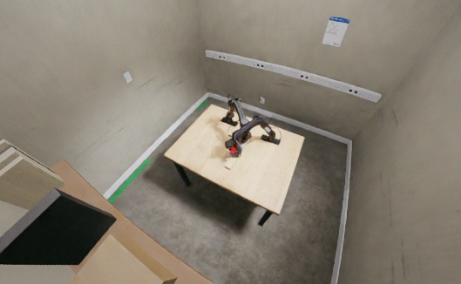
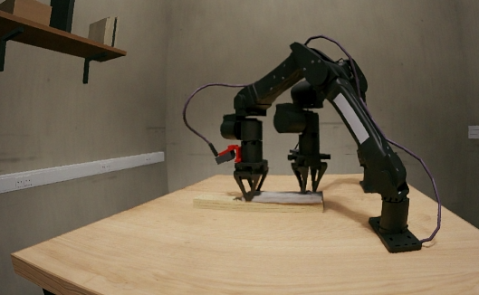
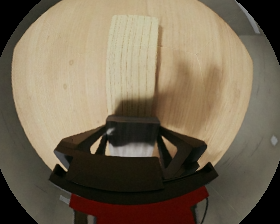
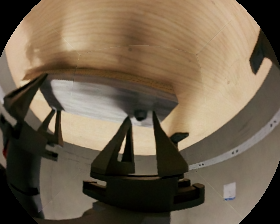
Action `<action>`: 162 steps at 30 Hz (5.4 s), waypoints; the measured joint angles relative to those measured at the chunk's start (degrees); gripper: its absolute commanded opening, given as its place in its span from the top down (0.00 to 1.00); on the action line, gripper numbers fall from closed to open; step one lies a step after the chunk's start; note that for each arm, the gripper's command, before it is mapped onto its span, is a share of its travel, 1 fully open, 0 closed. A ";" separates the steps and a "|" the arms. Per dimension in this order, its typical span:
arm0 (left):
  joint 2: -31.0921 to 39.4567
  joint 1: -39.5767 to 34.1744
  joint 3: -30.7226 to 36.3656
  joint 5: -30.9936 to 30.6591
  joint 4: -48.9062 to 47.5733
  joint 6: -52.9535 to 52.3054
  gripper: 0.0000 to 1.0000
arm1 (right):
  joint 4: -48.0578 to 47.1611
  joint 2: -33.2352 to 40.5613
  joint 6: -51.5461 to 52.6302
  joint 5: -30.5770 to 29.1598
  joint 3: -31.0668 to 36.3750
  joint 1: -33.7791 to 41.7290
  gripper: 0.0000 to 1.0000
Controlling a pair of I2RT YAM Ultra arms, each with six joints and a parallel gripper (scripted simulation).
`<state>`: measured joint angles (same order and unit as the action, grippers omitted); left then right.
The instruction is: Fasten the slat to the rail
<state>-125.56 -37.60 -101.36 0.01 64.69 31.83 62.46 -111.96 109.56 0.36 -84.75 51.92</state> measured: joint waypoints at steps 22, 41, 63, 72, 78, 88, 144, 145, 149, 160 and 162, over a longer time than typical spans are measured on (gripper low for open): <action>0.00 0.00 0.00 0.00 0.00 0.00 0.28 | 0.02 0.00 -42.12 0.00 0.00 0.00 0.66; 0.00 0.00 0.00 0.00 0.00 0.00 0.28 | 0.04 0.00 -92.56 -0.02 0.00 0.00 0.66; 0.00 0.00 0.00 0.00 0.00 0.00 0.28 | 0.70 0.00 -151.25 -0.59 0.00 0.00 0.66; 0.00 0.00 0.00 0.00 0.00 0.00 0.28 | 0.74 0.00 -173.37 -0.83 0.00 0.00 0.66; 0.00 0.00 0.00 0.00 0.00 0.00 0.28 | 0.74 0.00 -178.70 -0.83 0.00 0.00 0.66; 0.00 0.00 0.00 0.00 0.00 0.00 0.28 | 0.76 0.00 -180.52 -0.83 0.00 0.00 0.66; 0.00 0.00 0.00 -0.02 0.00 0.02 0.28 | 0.42 0.00 -180.54 -0.96 -0.02 0.00 0.88; 0.00 0.00 0.00 -0.02 0.00 0.02 0.28 | 0.42 0.00 -180.04 -0.96 -0.02 0.00 0.88; 0.00 0.00 0.00 -0.02 0.00 0.02 0.28 | 0.44 0.00 -175.36 -0.96 0.00 0.00 0.88; 0.00 0.00 0.00 0.00 0.00 0.00 0.28 | 0.46 0.00 -156.71 -0.94 0.00 0.00 0.88; 0.00 0.00 0.00 0.00 0.00 0.00 0.28 | 0.46 -0.02 -152.82 -0.92 0.00 0.00 0.88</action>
<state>-125.56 -37.60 -101.36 0.01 64.69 31.83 62.92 -111.98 -43.27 -0.56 -84.75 51.92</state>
